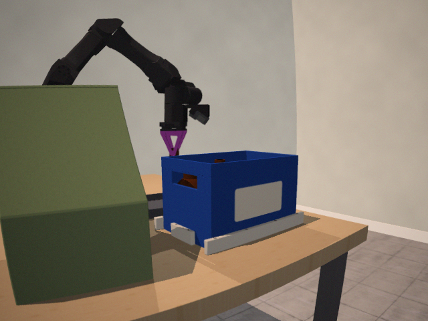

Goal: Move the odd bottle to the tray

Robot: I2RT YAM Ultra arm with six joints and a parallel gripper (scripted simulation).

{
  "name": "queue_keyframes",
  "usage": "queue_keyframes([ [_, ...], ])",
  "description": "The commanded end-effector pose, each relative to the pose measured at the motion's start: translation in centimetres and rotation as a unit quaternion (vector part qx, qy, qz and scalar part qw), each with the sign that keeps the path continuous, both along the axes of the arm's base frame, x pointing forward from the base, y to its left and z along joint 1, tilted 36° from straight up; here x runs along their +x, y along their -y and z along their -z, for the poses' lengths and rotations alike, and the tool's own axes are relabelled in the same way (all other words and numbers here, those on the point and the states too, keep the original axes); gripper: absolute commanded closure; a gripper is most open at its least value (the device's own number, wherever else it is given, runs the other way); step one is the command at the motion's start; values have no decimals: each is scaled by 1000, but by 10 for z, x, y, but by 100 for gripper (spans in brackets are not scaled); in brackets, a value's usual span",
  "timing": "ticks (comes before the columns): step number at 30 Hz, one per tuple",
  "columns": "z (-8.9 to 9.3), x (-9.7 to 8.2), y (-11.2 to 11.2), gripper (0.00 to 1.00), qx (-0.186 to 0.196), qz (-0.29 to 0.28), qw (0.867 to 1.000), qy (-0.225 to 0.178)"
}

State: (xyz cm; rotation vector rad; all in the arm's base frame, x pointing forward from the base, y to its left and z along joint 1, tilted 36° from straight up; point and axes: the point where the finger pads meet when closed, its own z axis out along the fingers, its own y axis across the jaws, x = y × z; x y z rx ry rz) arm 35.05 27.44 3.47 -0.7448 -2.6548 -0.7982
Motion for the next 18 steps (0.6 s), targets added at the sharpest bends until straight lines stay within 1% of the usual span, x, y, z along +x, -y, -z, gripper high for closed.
queue_keyframes([
  [1, -6, 8, 5, 100, 2, 13, 1000, 12],
  [3, -6, 8, 5, 100, 2, 13, 1000, 12],
  [6, 0, 5, 5, 100, -1, 13, 1000, 6],
  [10, -6, 10, 4, 100, 3, 14, 1000, 16],
  [14, 5, 5, 5, 100, -2, 14, 1000, 4],
  [15, 3, 8, 2, 100, 0, 13, 1000, 8],
  [18, -4, 9, 1, 100, 4, 13, 1000, 17],
])
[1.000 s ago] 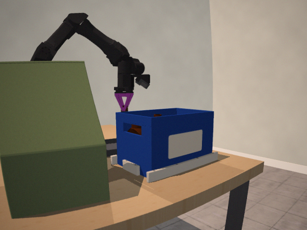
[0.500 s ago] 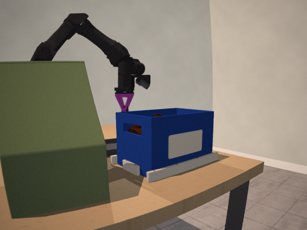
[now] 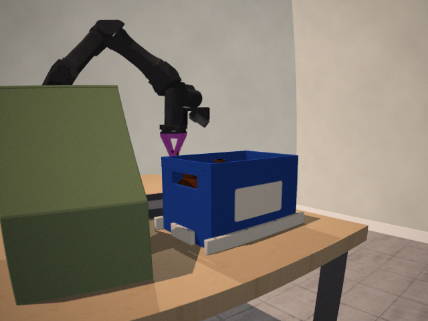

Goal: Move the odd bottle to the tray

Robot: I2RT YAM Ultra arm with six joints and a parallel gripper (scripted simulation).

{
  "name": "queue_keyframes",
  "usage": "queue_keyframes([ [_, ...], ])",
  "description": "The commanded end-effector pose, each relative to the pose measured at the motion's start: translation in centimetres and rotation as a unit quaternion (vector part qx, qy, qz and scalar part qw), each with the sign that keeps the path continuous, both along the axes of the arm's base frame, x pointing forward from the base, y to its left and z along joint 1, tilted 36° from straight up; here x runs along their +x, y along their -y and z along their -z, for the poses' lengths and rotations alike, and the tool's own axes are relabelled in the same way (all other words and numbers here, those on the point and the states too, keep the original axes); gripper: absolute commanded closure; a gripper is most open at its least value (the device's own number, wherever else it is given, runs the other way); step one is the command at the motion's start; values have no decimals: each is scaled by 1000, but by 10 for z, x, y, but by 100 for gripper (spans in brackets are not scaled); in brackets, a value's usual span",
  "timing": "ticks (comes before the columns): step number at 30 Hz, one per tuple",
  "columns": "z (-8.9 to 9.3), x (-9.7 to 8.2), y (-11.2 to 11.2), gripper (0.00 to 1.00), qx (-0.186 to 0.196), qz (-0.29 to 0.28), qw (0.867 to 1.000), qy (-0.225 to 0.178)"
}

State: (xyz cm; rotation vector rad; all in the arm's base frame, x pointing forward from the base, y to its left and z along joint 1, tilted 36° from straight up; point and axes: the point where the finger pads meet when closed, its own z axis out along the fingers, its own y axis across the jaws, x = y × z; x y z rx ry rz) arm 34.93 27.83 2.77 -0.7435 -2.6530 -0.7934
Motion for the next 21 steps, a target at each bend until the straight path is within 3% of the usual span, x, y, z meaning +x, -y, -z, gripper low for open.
queue_keyframes([
  [1, -11, 10, 5, 100, 5, 14, 1000, 19],
  [14, 4, 7, 4, 100, -1, 15, 1000, 6],
  [21, -6, 11, 2, 100, 5, 15, 1000, 19],
])
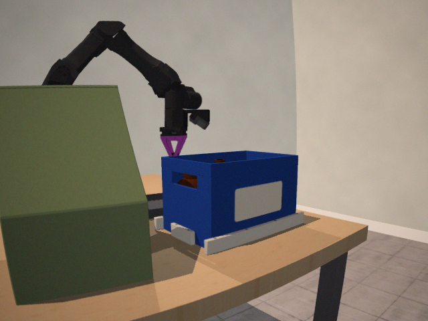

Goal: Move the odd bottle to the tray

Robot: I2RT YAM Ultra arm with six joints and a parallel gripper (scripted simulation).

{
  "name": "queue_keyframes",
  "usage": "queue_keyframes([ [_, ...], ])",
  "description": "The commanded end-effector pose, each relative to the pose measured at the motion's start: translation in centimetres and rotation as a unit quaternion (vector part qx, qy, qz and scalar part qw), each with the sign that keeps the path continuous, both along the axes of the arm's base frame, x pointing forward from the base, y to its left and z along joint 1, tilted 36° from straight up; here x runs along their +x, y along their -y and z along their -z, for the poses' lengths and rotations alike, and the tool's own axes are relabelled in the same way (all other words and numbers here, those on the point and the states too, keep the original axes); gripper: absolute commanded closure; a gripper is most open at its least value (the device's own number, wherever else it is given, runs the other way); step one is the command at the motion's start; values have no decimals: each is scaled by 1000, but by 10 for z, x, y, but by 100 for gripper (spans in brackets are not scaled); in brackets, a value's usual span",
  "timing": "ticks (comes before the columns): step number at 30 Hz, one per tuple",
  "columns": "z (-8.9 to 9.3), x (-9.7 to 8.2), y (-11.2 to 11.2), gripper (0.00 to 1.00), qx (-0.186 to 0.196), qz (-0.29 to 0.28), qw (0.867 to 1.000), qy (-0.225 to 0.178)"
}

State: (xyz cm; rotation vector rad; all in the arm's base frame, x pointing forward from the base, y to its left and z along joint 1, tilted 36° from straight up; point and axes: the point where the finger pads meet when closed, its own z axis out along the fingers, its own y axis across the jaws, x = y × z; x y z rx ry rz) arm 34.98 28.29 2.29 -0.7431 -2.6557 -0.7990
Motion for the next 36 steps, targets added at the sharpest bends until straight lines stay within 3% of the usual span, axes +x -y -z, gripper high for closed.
queue_keyframes([
  [1, -9, 9, 7, 100, 3, 15, 1000, 14],
  [6, -2, 6, 6, 100, -1, 14, 1000, 7],
  [36, -7, 9, 6, 100, 1, 15, 1000, 11],
])
